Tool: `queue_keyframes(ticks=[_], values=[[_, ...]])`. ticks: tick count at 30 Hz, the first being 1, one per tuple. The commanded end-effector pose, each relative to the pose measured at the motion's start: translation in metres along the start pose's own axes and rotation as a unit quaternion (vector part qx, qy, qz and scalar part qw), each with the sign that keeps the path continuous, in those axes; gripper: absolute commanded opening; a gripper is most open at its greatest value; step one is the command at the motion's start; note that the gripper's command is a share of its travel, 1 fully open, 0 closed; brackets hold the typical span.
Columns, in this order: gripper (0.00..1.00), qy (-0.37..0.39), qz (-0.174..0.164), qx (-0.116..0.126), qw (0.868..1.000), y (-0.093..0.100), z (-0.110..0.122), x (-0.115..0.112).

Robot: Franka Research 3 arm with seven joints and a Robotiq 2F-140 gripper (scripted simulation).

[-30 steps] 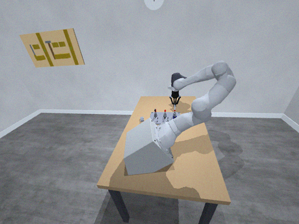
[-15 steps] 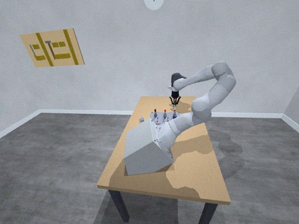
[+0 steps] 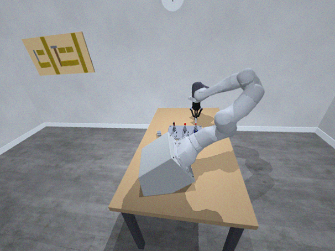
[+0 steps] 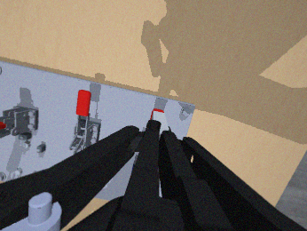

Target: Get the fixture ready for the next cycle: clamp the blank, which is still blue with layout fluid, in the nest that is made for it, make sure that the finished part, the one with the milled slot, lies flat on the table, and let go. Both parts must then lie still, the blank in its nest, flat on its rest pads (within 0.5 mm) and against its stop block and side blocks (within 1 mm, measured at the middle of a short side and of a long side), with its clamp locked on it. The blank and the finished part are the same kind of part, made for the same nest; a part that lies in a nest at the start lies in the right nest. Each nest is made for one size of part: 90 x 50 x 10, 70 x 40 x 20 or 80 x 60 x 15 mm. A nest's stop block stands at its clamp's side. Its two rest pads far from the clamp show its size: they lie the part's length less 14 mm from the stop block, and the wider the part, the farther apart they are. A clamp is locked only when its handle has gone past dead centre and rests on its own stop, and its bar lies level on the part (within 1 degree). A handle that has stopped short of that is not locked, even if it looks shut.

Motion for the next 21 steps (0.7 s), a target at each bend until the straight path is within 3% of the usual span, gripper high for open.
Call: queue_keyframes(ticks=[1, 21], values=[[0.00, 0.000, 0.000, -0.001, 1.000, -0.0029, -0.0004, -0.0009], [0.00, 0.000, 0.000, -0.001, 1.000, -0.0057, -0.0003, -0.0009]])
Point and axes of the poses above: the point where the finger pads meet when closed, its own y axis back along the fingers, its own z axis across the jaws, x = y × z, the point moved 6 cm from there along y, back along the fingers, and after that the axes turned 11 degrees about -y, right-handed, at the moved point
